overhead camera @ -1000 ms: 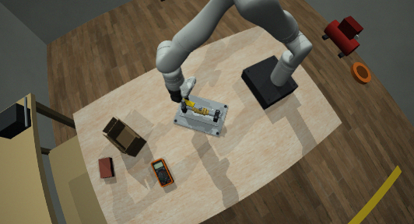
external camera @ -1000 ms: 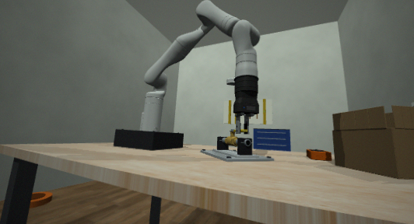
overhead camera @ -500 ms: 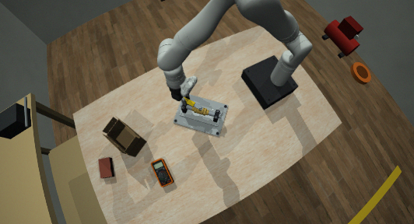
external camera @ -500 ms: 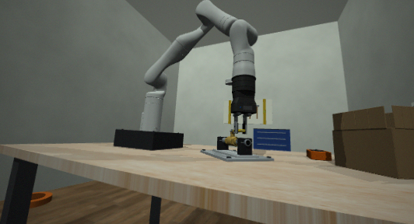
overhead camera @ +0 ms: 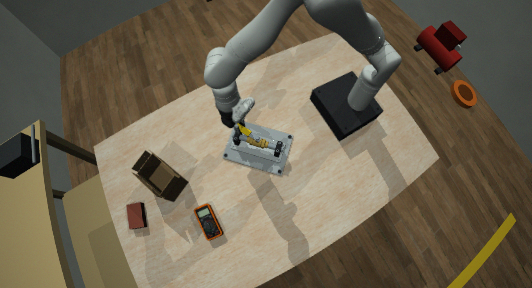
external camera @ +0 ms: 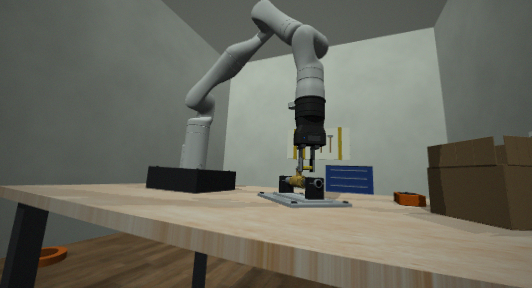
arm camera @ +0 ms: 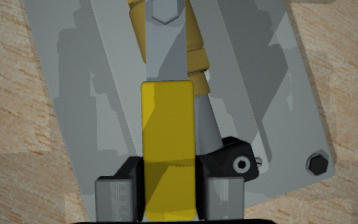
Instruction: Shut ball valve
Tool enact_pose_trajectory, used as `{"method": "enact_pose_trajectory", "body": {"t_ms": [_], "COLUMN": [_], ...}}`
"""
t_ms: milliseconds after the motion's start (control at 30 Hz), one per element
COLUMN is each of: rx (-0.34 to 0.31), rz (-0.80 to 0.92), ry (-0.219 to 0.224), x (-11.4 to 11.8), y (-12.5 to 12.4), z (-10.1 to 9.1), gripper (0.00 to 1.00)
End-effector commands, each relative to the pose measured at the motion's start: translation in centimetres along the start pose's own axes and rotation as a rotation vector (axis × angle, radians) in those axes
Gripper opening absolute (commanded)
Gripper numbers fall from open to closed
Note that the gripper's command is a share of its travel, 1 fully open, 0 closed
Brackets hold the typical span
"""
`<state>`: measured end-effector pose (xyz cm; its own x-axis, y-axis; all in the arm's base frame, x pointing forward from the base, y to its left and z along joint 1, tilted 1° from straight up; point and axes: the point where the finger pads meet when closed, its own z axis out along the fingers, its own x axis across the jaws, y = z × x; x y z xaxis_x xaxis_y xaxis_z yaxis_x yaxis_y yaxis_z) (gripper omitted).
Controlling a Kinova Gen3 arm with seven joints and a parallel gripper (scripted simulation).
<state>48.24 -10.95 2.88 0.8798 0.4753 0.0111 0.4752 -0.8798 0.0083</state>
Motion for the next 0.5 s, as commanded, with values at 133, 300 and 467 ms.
{"method": "enact_pose_trajectory", "body": {"t_ms": [133,300,467], "rx": [-0.001,-0.001,-0.001], "rz": [0.037,0.069,0.088], "ry": [0.000,0.000,0.000], "x": [-0.30,-0.55,-0.70], "y": [0.04,0.03,0.02], "z": [-0.08,-0.08,-0.08], "gripper": [0.00,0.00,0.00]}}
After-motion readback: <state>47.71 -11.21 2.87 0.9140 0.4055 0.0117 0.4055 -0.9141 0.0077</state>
